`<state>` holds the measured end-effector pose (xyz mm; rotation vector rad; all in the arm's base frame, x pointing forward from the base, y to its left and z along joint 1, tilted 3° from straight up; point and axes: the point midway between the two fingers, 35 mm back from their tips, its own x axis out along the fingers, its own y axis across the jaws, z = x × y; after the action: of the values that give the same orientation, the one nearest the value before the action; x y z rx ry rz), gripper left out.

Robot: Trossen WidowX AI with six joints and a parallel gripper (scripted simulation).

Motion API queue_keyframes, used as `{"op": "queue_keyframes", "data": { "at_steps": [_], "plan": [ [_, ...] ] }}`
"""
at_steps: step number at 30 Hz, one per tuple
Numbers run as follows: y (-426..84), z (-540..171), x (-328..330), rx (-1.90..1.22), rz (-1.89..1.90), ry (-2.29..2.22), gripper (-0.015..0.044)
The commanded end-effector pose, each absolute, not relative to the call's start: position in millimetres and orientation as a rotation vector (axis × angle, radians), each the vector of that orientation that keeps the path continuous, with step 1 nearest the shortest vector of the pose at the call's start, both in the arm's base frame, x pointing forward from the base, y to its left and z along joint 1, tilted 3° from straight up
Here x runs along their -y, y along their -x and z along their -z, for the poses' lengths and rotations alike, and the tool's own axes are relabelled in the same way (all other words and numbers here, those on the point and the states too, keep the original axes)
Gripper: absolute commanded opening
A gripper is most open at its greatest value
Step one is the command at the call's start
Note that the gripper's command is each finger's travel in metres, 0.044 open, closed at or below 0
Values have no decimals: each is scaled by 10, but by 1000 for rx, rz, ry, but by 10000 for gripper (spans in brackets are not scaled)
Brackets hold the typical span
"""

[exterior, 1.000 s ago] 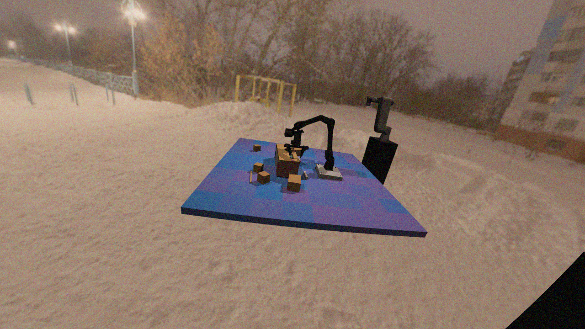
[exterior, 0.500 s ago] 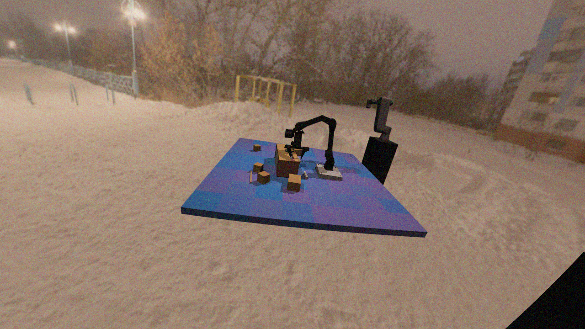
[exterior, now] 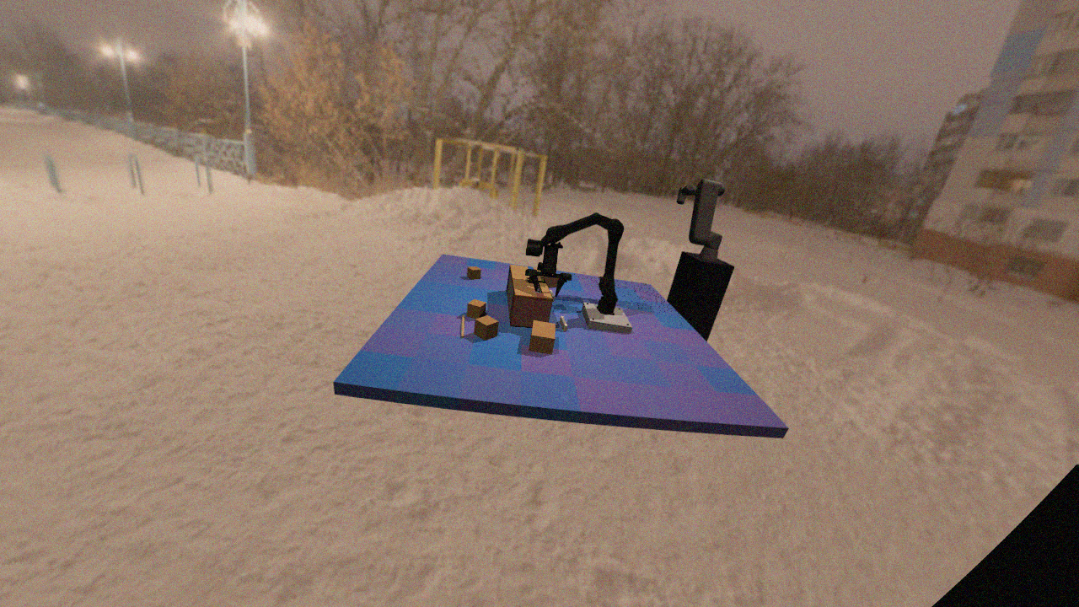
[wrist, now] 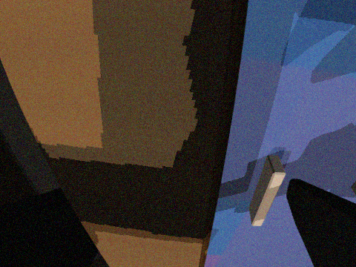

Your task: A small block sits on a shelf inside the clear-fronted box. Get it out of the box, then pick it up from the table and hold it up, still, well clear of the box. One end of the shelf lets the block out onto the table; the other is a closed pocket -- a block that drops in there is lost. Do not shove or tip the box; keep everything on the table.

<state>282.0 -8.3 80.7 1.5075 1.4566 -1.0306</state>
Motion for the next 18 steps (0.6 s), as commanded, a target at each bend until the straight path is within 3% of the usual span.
{"op": "queue_keyframes", "data": {
  "at_steps": [1, 18],
  "plan": [
    [-2812, -818, -20, -1456, 1029, -1515, 400],
    [-2823, -832, -341, -1458, 1027, -1517, 400]
  ]
}}
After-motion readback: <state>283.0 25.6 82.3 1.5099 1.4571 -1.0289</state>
